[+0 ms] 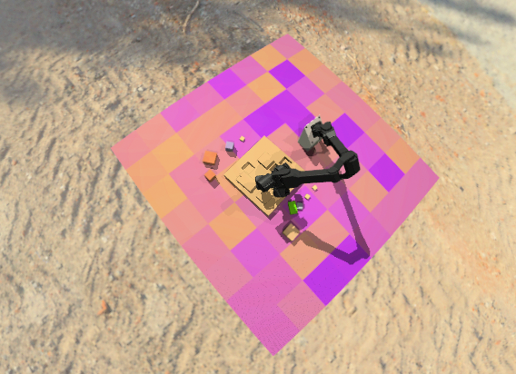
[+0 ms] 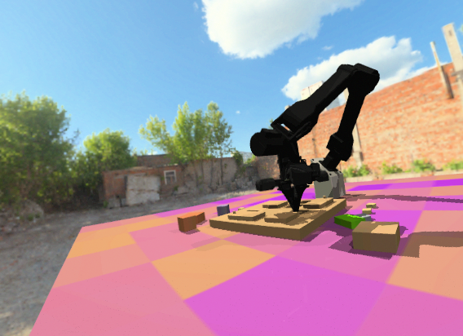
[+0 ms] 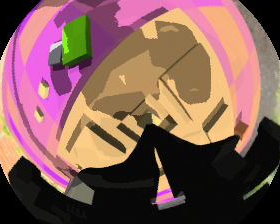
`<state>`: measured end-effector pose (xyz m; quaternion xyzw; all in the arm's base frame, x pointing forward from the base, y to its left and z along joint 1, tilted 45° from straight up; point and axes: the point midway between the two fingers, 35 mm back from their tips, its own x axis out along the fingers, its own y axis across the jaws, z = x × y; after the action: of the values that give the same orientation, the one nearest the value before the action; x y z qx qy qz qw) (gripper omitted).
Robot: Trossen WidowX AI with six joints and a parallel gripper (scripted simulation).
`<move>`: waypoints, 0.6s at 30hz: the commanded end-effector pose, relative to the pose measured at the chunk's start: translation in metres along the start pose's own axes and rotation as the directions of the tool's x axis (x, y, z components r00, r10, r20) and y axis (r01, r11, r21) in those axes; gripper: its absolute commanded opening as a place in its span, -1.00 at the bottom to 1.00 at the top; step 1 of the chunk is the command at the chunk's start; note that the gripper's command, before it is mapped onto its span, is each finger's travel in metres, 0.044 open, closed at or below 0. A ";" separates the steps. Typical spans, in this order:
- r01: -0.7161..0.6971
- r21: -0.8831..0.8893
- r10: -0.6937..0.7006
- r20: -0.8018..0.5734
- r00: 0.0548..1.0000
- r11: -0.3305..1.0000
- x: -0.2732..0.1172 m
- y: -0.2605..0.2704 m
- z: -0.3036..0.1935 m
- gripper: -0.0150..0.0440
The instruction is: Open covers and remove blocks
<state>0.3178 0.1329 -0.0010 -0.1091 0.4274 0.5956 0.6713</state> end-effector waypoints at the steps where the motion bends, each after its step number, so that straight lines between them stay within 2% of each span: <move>1: -0.003 0.624 0.003 0.001 1.000 0.781 0.001 0.002 -0.002 -0.49; 11: -0.003 0.636 0.003 0.001 1.000 0.772 0.002 0.003 -0.003 -0.49; 18: -0.003 0.703 0.003 0.001 1.000 0.711 0.002 0.004 -0.004 -0.49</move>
<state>0.3152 0.1318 -0.0021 0.1415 0.6132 0.4003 0.6661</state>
